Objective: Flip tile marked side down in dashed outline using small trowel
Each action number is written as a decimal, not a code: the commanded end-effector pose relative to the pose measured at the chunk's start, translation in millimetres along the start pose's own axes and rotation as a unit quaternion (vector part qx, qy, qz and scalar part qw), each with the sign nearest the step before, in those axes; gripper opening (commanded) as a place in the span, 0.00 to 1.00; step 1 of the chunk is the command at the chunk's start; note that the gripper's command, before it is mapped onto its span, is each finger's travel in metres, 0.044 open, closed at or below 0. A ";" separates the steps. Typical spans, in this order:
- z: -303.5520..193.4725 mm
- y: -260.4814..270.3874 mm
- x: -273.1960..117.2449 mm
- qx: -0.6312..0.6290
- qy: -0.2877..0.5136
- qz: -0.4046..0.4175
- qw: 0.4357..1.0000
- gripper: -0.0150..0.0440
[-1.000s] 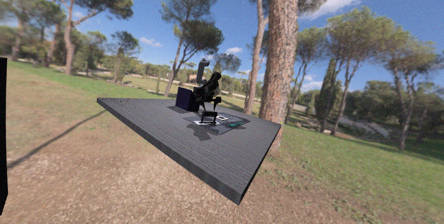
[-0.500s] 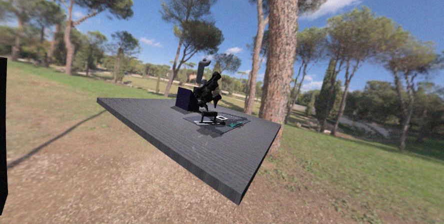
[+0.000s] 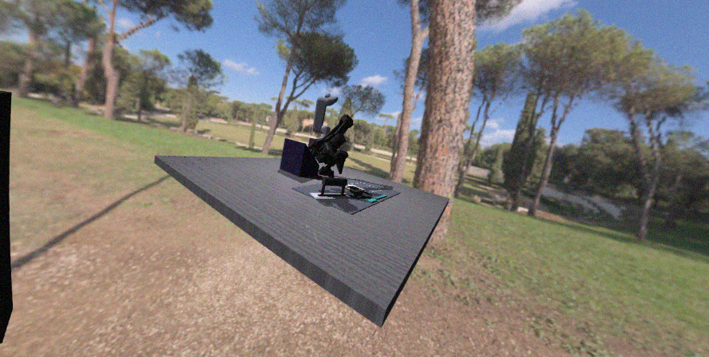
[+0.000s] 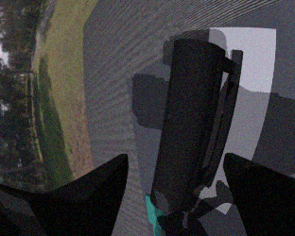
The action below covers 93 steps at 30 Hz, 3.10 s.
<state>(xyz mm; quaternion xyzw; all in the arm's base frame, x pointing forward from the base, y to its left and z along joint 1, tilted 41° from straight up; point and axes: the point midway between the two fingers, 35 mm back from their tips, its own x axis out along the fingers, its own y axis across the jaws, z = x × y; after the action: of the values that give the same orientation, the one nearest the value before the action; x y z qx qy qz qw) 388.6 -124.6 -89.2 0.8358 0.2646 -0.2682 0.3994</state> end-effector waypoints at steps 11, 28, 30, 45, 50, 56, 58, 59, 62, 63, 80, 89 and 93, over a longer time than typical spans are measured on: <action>-7.6 -7.0 0.8 0.067 0.009 0.008 0.998 0.76; -8.8 -5.0 28.1 0.067 0.009 0.009 0.998 0.76; -9.0 -4.9 31.4 0.067 0.009 0.009 0.998 0.76; -10.7 -5.7 54.8 0.068 0.010 0.009 0.998 0.76; -10.8 -5.7 55.0 0.068 0.010 0.009 0.998 0.58; -10.8 -5.7 55.0 0.068 0.010 0.009 0.998 0.48; -10.8 -5.7 55.0 0.068 0.010 0.009 0.998 0.46; -10.8 -5.7 55.0 0.068 0.010 0.009 0.998 0.45; -10.8 -5.7 55.0 0.068 0.010 0.009 0.998 0.42; -10.8 -5.7 55.0 0.068 0.010 0.009 0.998 0.40; -5.4 26.3 28.8 0.066 0.009 0.009 0.998 0.25; -3.4 39.5 15.4 0.066 0.009 0.009 0.998 0.25; -13.2 33.7 9.5 0.047 0.020 0.010 0.999 0.25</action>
<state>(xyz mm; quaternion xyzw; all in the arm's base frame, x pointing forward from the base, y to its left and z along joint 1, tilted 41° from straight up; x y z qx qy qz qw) 421.6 -133.1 -80.9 0.8636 0.2499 -0.2748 0.3410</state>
